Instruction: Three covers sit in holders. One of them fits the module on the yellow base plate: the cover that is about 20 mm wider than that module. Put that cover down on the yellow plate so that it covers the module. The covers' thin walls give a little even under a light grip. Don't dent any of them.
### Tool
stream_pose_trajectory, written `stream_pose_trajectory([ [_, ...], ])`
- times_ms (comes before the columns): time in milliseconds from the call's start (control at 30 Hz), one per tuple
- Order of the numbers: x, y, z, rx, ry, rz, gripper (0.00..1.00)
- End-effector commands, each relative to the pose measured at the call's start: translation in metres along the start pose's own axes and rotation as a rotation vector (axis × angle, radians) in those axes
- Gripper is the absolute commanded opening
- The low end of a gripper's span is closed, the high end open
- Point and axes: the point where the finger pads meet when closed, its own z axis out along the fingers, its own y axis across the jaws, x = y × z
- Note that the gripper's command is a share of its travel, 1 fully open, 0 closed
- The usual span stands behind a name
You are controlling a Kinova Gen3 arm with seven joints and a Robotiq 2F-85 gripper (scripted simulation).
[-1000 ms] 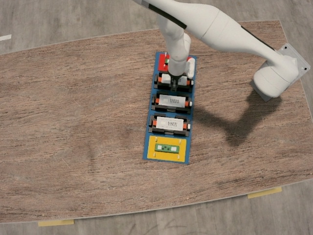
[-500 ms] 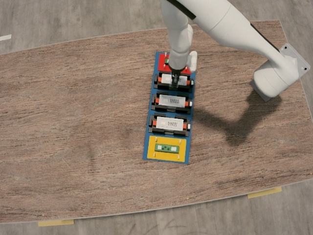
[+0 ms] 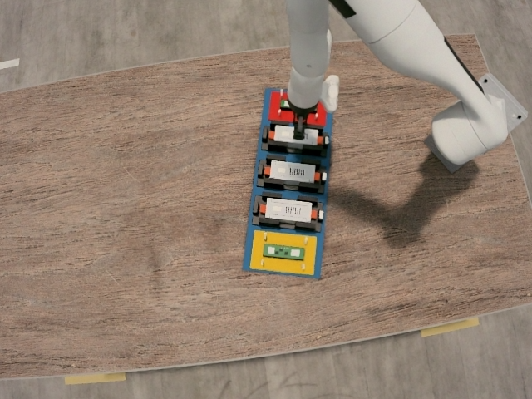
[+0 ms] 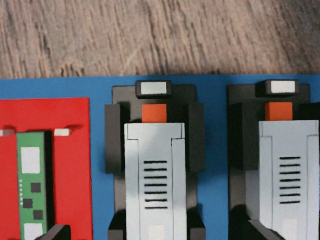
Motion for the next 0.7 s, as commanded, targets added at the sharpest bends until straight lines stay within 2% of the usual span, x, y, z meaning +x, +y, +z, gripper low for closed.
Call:
stream_pose_trajectory([
  [0, -0.0004, -0.0002, -0.0014, -0.001, 0.0, 0.001, 1.0],
  [667, -0.0004, -0.0002, 0.0081, -0.001, 0.0, 0.001, 1.0],
])
